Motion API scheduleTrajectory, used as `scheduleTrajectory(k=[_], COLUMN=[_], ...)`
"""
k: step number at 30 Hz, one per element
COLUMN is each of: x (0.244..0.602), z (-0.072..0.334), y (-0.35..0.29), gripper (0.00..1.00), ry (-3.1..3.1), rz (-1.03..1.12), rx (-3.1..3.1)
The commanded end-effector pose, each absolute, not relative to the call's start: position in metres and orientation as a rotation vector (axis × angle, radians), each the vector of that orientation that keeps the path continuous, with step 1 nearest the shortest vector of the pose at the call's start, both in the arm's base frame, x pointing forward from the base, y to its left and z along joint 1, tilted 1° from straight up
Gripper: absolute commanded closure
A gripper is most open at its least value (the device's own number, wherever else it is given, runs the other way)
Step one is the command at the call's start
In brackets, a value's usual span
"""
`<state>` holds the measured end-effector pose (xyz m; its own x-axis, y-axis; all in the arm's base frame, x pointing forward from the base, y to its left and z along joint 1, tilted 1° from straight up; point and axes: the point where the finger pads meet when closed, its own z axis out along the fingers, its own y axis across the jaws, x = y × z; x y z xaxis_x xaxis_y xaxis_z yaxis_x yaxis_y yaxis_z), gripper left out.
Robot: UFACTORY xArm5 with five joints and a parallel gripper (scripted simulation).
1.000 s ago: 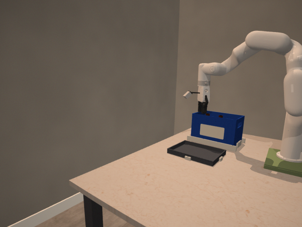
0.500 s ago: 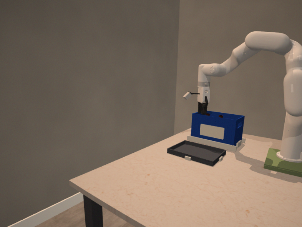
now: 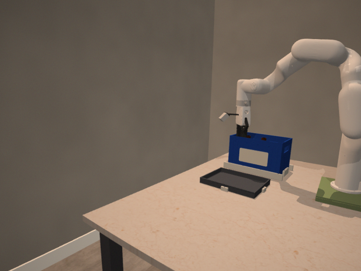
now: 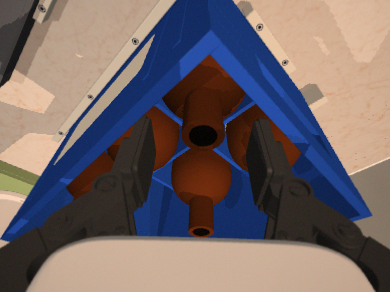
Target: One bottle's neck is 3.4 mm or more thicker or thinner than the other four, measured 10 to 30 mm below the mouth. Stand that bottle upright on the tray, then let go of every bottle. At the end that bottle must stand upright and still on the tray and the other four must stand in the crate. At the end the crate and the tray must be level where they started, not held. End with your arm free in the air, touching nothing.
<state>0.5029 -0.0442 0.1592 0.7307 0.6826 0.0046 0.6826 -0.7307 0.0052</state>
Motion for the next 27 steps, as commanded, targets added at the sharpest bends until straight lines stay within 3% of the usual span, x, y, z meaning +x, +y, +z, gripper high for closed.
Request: scheduleTrajectory(k=[1, 27], x=[0.504, 0.504], z=[0.155, 0.140], y=[-0.044, -0.044], gripper=[0.35, 0.35], ry=[1.151, 1.151], rz=[0.015, 0.015], rx=[2.918, 2.918])
